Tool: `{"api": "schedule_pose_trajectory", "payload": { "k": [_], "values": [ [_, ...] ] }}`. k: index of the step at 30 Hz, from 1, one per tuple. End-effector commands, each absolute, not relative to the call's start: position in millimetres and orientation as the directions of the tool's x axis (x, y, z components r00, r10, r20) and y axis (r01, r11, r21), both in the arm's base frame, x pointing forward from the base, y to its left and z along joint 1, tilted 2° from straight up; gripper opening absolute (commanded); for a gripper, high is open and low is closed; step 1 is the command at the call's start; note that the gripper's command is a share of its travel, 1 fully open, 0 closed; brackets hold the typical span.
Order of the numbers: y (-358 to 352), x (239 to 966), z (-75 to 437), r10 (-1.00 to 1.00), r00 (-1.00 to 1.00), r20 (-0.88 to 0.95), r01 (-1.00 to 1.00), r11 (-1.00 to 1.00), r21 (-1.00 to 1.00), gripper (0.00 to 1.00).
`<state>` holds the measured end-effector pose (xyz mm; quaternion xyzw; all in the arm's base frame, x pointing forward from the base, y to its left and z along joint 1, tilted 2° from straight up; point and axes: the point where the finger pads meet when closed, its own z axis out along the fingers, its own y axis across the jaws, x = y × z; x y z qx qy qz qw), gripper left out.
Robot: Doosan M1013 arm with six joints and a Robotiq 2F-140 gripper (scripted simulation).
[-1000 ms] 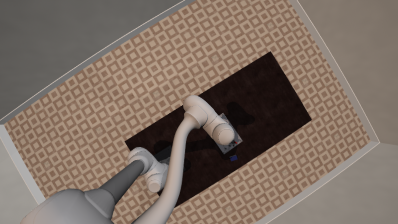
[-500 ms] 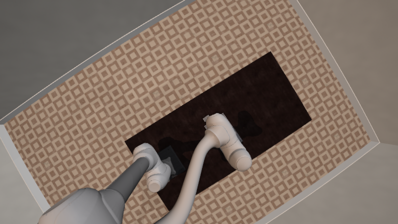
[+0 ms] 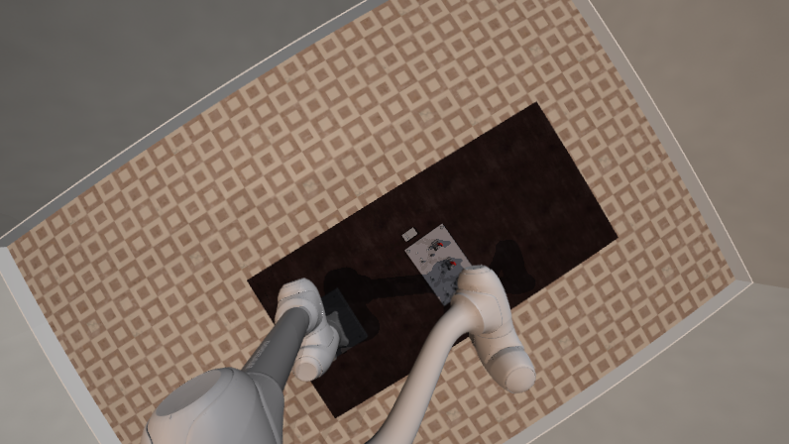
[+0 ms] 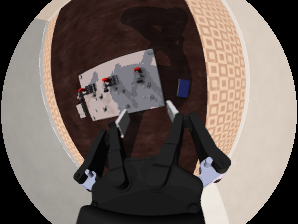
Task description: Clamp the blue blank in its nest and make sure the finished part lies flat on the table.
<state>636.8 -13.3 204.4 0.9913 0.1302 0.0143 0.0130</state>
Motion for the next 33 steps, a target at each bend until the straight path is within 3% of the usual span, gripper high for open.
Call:
{"api": "schedule_pose_trajectory", "payload": {
  "k": [1,14,33],
  "values": [
    [-54.6,648.7,205.4,0.260,0.965,0.025,0.260,-0.965,0.027,0.58],
    [-145.9,671.5,207.9,0.260,0.965,0.025,0.260,-0.965,0.027,0.58],
    [-152.4,673.1,208.1,0.258,0.966,0.025,0.257,-0.966,0.027,0.58]
  ]
}}
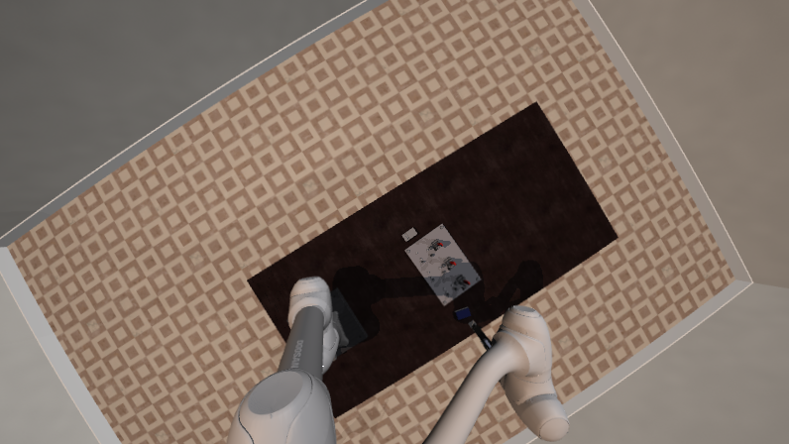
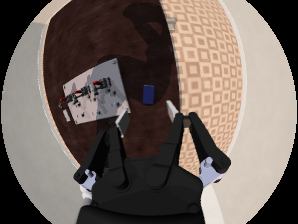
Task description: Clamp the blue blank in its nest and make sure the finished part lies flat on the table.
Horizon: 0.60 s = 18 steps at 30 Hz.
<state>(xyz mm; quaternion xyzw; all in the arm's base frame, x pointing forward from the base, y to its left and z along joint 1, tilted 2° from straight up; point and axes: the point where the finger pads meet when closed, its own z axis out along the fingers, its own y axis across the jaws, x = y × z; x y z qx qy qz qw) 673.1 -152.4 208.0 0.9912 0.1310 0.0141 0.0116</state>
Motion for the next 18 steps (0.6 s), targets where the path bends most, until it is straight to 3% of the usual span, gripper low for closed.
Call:
{"api": "schedule_pose_trajectory", "payload": {
  "k": [1,18],
  "values": [
    [-152.4,673.1,208.1,0.253,0.967,0.025,0.252,-0.967,0.026,0.58],
    [-152.4,673.1,208.1,-0.017,0.999,0.031,-0.018,-1.000,0.019,0.58]
  ]
}}
